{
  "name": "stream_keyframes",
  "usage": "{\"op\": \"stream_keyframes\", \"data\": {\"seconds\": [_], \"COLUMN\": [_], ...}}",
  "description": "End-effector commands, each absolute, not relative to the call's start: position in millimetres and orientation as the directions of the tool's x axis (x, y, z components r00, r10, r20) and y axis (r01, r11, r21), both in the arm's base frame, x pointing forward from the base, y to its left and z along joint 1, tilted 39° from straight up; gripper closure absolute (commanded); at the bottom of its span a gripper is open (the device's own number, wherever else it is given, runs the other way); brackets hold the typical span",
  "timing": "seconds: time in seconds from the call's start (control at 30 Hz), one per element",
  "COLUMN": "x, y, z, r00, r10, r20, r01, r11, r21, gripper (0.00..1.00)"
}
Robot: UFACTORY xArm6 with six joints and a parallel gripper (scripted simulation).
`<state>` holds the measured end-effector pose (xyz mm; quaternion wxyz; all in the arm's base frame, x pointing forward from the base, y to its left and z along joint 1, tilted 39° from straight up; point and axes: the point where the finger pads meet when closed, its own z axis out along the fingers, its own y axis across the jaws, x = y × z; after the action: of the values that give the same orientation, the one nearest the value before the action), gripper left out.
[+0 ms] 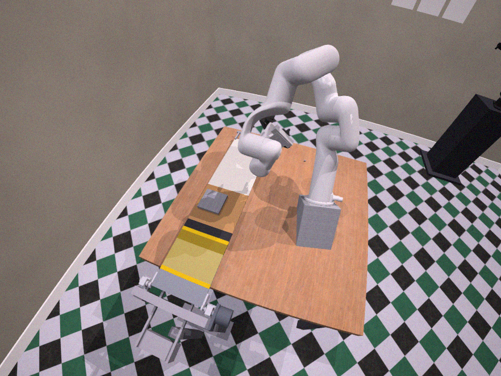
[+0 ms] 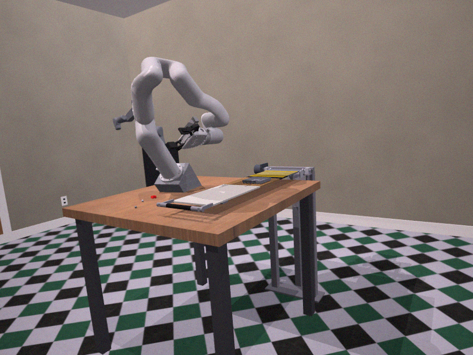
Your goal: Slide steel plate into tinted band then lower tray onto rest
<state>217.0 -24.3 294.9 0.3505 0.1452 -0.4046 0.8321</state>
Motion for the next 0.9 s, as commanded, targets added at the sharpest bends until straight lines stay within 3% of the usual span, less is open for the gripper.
{"op": "stream_keyframes", "data": {"seconds": [0.0, 0.63, 0.87], "x": [217.2, 217.4, 221.8], "y": [-24.0, -26.8, -67.6], "z": [295.1, 293.2, 257.9], "r00": [-0.713, -0.708, -0.660], "r10": [0.465, 0.463, 0.398], "r20": [0.525, 0.532, 0.637], "r01": [-0.700, -0.704, -0.719], "r11": [-0.427, -0.408, -0.090], "r21": [-0.573, -0.581, -0.689], "gripper": [0.00, 0.00, 0.00]}}
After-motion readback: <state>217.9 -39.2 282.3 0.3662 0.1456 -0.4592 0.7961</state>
